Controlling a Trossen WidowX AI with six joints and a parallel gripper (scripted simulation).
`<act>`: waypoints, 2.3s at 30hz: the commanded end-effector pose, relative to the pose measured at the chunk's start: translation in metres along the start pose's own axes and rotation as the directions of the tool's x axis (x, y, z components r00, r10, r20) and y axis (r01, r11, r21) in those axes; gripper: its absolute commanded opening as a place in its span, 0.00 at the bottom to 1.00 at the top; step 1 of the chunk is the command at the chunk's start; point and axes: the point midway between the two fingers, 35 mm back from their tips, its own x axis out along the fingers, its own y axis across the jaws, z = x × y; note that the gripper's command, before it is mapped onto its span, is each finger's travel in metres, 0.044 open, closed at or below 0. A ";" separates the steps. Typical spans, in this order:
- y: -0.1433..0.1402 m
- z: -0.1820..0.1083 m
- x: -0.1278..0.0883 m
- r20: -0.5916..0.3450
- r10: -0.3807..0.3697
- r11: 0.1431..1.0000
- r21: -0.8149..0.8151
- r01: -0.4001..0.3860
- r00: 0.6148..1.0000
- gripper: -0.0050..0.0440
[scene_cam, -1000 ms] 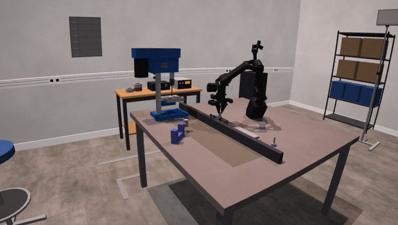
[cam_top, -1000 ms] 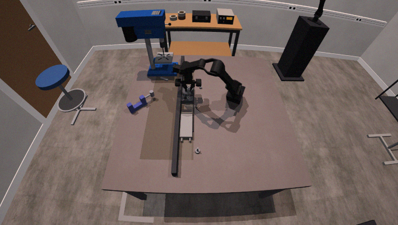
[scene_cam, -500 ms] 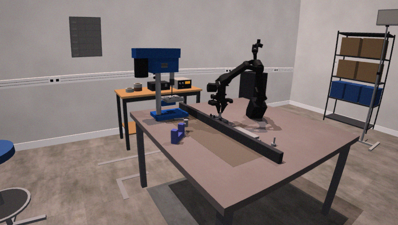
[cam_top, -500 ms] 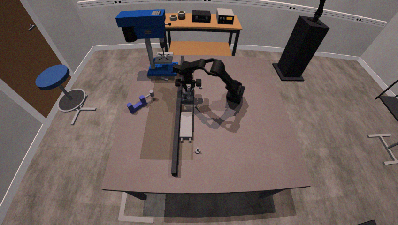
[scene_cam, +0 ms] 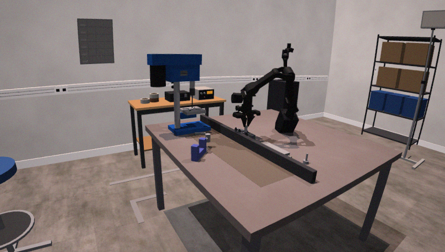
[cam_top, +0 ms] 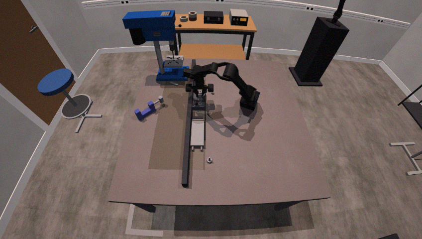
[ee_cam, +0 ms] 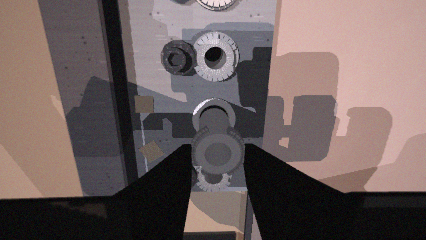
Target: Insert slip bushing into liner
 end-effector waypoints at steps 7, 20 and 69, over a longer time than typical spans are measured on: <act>0.002 -0.001 -0.002 0.004 0.014 1.000 -0.004 -0.014 1.000 0.00; 0.002 -0.002 0.001 0.004 0.012 1.000 -0.005 -0.012 1.000 0.00; 0.001 -0.001 0.012 0.001 0.005 1.000 0.000 -0.005 1.000 0.00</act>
